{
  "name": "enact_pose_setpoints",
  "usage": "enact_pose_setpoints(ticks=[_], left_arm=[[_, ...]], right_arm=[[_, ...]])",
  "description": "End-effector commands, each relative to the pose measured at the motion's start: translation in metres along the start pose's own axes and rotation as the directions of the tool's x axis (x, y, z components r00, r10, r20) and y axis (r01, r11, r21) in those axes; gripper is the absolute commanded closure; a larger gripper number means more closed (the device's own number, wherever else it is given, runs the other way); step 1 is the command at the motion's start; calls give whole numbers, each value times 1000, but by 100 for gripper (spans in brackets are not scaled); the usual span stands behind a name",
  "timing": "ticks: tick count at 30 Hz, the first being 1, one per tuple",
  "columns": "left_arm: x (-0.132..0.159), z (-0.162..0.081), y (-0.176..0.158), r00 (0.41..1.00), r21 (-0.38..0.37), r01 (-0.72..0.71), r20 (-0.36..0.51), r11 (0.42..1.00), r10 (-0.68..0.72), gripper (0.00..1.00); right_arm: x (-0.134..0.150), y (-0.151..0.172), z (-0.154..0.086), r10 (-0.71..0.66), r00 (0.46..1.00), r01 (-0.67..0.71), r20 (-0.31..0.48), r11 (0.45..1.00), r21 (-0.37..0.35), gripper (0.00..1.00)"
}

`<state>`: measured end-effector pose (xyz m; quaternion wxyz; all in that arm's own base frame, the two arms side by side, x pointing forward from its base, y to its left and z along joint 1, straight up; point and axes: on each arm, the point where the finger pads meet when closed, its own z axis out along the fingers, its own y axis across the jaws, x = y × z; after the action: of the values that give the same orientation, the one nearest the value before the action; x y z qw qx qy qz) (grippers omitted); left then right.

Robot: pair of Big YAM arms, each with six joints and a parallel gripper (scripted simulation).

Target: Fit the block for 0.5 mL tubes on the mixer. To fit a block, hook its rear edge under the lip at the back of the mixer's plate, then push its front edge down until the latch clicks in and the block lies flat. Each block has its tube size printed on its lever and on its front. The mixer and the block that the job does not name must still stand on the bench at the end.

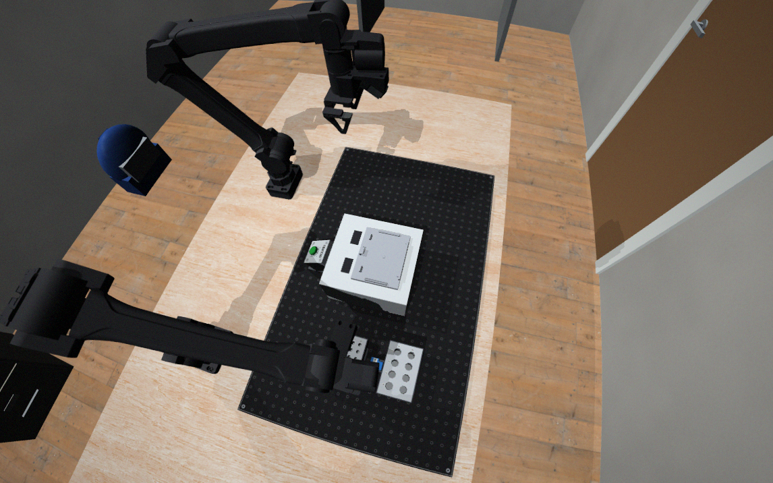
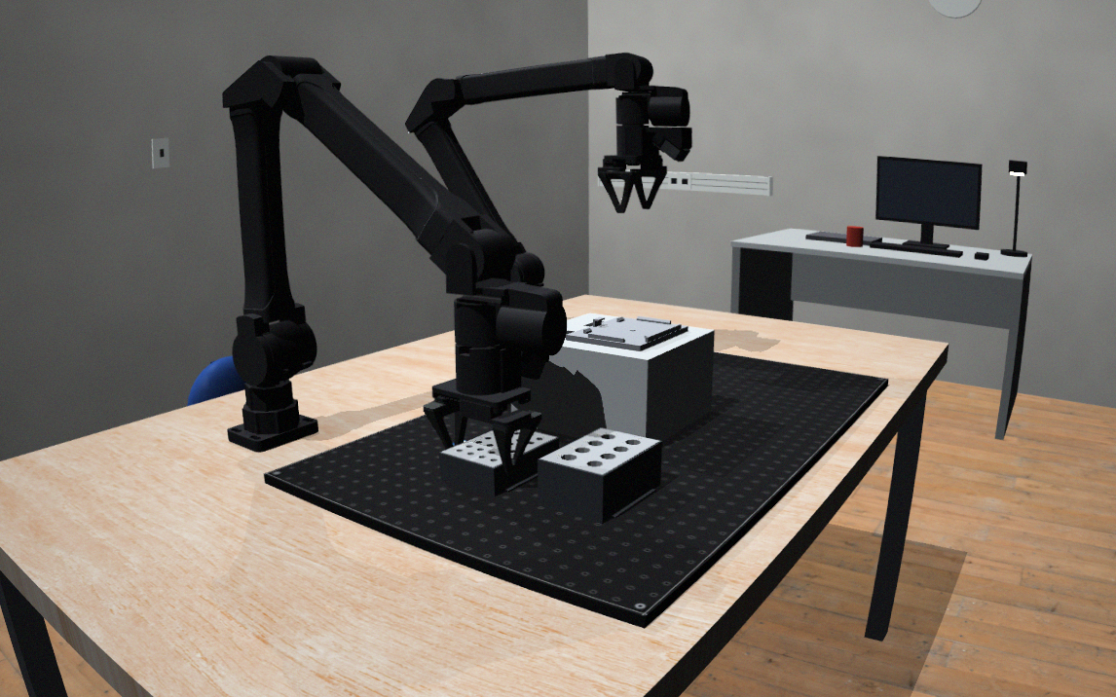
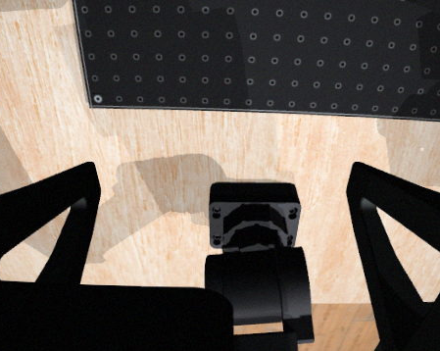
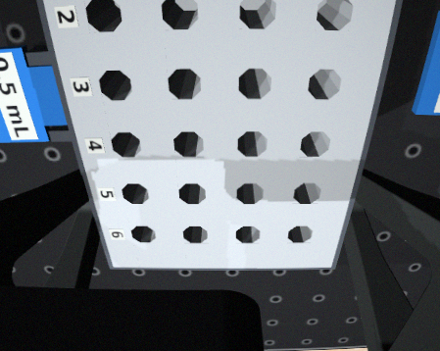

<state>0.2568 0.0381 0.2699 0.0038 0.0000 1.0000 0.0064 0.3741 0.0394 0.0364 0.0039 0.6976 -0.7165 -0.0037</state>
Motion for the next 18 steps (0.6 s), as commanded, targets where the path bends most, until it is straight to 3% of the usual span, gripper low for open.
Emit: enact_pose_setpoints(ticks=[1,18], left_arm=[[-9,-19,-1,998,-6,-19,53,1000,20,0],[-8,-19,-1,998,-6,-20,52,1000,21,0]], right_arm=[[-2,-4,0,-2,1000,2,0,1000,13,100],[-4,-15,-20,-21,1000,21,4,999,33,100]])
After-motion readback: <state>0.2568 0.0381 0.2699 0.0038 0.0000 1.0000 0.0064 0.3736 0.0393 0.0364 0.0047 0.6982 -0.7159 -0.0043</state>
